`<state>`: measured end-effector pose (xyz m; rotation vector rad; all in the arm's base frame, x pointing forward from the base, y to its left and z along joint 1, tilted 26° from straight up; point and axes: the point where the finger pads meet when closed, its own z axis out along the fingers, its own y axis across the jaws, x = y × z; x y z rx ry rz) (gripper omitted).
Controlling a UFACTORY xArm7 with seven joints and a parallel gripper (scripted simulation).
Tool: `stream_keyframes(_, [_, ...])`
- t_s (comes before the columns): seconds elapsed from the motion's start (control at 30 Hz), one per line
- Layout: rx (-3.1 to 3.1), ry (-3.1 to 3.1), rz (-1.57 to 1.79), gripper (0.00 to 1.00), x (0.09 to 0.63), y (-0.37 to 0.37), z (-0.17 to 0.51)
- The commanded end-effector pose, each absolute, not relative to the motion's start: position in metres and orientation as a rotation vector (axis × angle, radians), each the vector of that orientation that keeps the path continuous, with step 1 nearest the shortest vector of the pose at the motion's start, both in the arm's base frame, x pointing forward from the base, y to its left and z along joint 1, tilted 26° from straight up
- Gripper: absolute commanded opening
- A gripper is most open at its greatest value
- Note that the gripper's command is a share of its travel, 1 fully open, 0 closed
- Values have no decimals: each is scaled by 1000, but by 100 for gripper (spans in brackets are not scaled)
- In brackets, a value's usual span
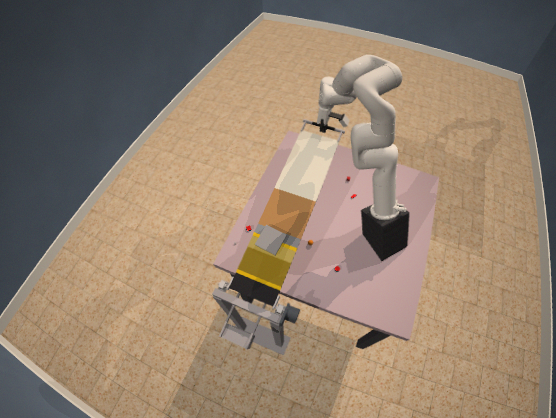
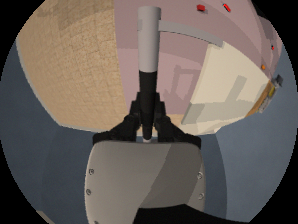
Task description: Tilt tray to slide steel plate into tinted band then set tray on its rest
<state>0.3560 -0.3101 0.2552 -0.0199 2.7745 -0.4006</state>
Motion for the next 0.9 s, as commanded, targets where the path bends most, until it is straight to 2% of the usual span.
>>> stream_keyframes(0.0, [-20,2773,-404,0,357,-312,256])
stream_keyframes(0.33, [-20,2773,-404,0,357,-312,255])
stream_keyframes(0.53, [-20,2773,-404,0,331,-273,323])
stream_keyframes(0.7, [-20,2773,-404,0,354,-307,264])
stream_keyframes(0.87, [-20,2773,-404,0,355,-309,260])
